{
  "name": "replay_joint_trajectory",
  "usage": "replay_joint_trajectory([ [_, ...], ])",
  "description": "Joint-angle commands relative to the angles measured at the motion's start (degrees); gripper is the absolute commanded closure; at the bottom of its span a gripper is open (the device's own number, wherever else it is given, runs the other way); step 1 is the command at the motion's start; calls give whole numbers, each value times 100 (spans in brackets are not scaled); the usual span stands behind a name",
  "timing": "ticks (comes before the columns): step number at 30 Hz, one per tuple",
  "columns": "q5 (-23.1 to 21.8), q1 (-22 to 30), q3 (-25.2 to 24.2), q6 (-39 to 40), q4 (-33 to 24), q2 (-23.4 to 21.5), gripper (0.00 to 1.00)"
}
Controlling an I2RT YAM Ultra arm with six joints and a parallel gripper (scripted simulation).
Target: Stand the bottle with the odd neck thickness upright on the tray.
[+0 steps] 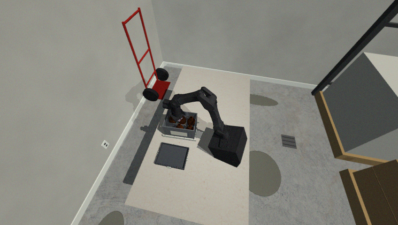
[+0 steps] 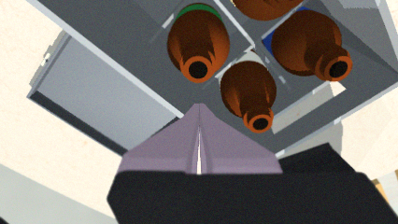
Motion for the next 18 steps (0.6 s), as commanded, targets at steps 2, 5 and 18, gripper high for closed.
replay_joint_trajectory([
  [2, 58, 42, 165, 40, 47, -112, 100],
  [5, 58, 42, 165, 40, 47, -112, 100],
  [18, -130, -363, 1107, -301, -353, 635, 100],
])
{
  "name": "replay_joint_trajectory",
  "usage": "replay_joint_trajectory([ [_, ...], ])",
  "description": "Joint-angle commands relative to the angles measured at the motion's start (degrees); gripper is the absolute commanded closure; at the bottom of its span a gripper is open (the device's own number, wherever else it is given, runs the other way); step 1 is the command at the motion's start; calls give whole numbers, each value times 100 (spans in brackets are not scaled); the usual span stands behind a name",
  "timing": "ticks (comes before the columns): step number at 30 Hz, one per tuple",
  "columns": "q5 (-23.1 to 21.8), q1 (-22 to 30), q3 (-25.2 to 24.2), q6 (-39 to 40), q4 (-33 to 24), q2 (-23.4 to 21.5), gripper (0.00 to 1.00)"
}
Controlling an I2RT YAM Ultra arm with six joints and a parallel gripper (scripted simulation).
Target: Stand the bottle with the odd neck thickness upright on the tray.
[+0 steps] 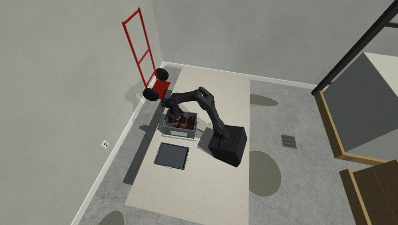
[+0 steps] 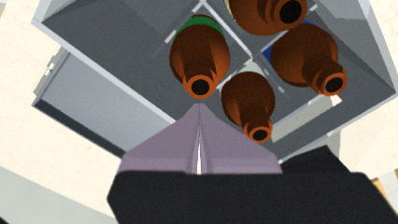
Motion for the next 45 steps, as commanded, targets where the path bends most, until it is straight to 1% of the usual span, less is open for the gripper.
replay_joint_trajectory([
  [1, -89, -291, 794, -284, -194, 384, 100],
  [4, -214, -587, 1657, -540, -444, 940, 100],
  [6, -214, -587, 1657, -540, -444, 940, 100],
  [7, -273, -680, 2110, -624, -643, 1232, 100],
  [10, -364, -897, 2767, -816, -857, 1654, 100],
  [12, -403, -972, 3094, -887, -1004, 1858, 100],
  [14, -417, -997, 3270, -914, -1105, 1962, 100],
  [18, -416, -978, 3357, -922, -1173, 2013, 100],
  [26, -416, -978, 3381, -924, -1195, 2026, 100],
  [27, -350, -887, 3363, -925, -1185, 1812, 39],
  [32, -346, -950, 3373, -914, -1157, 1815, 39],
  [35, -354, -952, 3381, -915, -1161, 1907, 39],
  [45, -354, -952, 3381, -915, -1156, 1906, 39],
])
